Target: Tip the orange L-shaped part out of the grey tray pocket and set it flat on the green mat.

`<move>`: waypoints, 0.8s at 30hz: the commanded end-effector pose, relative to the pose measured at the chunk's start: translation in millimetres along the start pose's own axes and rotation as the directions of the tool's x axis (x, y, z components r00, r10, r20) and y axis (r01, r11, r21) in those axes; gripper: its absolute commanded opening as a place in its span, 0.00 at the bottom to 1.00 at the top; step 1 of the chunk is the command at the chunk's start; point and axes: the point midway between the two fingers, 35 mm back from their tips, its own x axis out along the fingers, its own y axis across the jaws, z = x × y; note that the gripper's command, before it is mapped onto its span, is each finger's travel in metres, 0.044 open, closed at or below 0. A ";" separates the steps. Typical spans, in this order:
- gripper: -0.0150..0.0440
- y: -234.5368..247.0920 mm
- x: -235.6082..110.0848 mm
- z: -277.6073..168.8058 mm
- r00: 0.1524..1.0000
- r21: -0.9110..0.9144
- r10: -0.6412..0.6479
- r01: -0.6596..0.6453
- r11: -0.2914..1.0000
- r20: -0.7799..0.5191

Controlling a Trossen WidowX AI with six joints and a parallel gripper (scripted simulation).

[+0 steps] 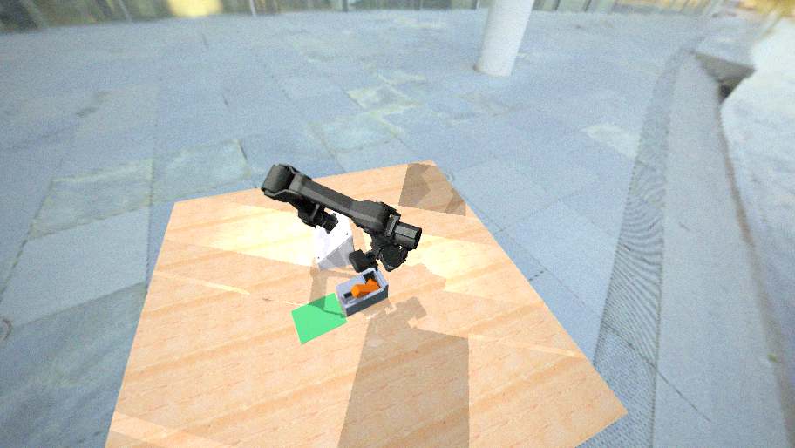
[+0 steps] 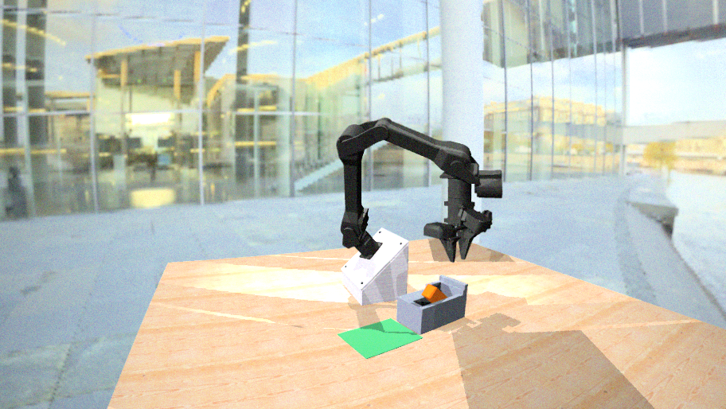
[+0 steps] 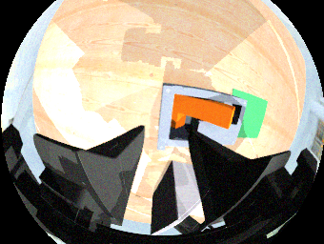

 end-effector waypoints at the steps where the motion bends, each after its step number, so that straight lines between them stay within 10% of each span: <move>1: 0.56 -3.4 -5.4 -4.3 1.000 0.001 -0.005 0.005 1.000 -0.022; 24: 0.56 -1.9 -6.8 -0.9 1.000 0.001 0.000 0.000 1.000 -0.001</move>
